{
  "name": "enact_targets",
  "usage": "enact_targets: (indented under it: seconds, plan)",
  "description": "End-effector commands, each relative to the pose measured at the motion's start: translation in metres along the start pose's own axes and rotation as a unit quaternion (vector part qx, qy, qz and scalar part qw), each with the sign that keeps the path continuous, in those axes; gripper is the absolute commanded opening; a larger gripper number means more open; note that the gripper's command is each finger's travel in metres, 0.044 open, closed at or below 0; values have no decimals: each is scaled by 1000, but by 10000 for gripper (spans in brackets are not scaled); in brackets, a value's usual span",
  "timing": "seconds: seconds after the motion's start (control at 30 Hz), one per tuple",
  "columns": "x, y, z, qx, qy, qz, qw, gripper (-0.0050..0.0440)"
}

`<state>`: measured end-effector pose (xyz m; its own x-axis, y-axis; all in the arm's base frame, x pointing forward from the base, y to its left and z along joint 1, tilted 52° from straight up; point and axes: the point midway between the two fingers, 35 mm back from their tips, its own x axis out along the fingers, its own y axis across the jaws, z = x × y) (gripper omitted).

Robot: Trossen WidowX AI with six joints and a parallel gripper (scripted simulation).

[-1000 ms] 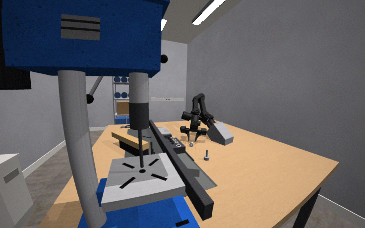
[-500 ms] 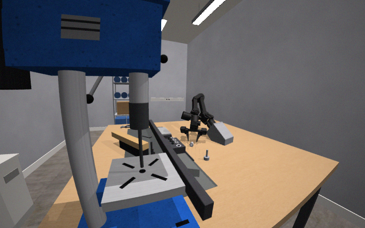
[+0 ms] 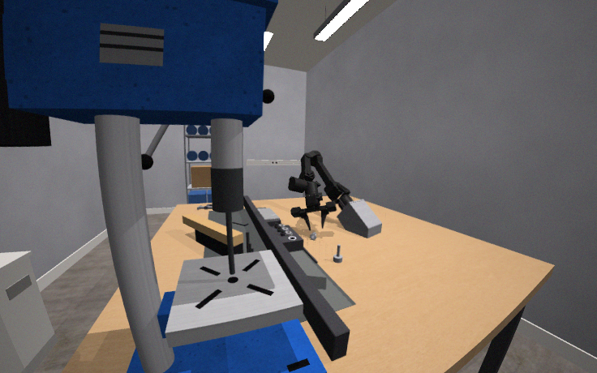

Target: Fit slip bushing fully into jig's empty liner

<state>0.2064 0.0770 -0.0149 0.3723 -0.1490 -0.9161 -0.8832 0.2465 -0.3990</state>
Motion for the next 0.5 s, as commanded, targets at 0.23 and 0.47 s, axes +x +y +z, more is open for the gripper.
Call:
enact_targets:
  seconds: [0.23, 0.47]
  plan:
    - [-1, 1, 25, 36, 140, 25, 989, 233]
    - [-1, 4, 39, 42, 214, 7, 976, 233]
